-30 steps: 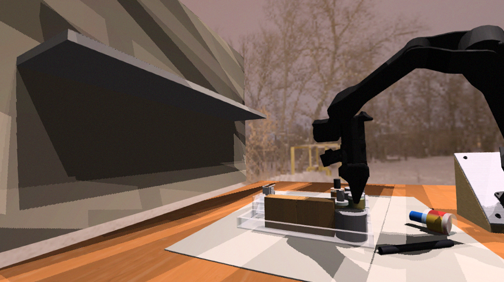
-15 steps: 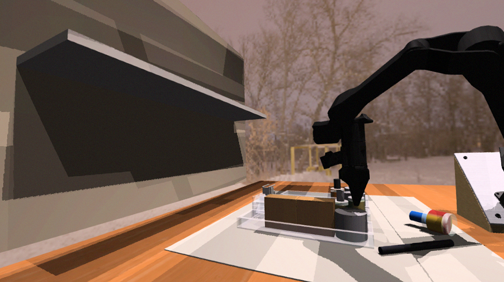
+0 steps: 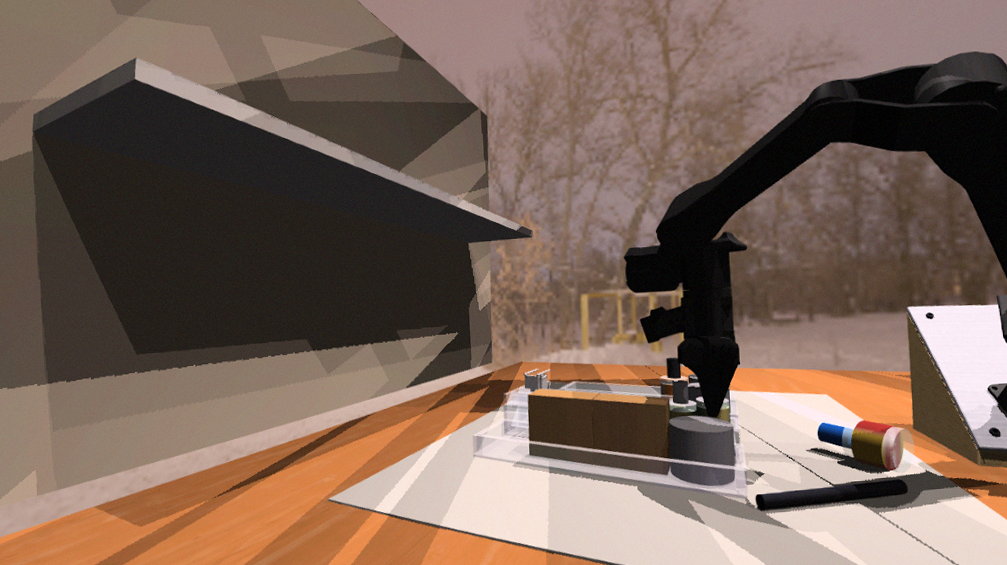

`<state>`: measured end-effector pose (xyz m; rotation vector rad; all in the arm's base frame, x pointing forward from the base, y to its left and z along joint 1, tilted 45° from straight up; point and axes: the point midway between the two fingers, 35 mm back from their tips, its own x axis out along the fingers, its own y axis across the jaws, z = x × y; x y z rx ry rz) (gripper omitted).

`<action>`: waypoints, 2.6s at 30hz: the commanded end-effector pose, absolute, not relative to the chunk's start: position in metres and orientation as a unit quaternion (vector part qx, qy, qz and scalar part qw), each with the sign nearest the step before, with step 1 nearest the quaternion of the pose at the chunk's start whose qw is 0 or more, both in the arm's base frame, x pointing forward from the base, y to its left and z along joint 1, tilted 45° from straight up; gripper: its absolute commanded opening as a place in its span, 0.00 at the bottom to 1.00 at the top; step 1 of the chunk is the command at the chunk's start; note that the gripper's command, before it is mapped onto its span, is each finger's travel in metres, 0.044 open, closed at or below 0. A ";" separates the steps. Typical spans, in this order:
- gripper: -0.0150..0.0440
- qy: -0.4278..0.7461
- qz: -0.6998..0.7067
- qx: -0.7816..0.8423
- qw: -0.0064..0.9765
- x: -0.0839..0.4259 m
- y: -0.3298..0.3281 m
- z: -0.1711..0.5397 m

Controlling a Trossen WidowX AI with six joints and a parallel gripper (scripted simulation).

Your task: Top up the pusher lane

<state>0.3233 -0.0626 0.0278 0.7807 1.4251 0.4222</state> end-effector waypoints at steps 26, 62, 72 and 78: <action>0.25 0.627 0.188 0.348 0.671 0.324 -0.058 0.023; 0.25 0.627 0.188 0.348 0.671 0.316 -0.057 0.023; 0.57 0.627 0.188 0.348 0.671 0.317 -0.057 0.023; 0.73 0.627 0.188 0.348 0.671 0.317 -0.057 0.023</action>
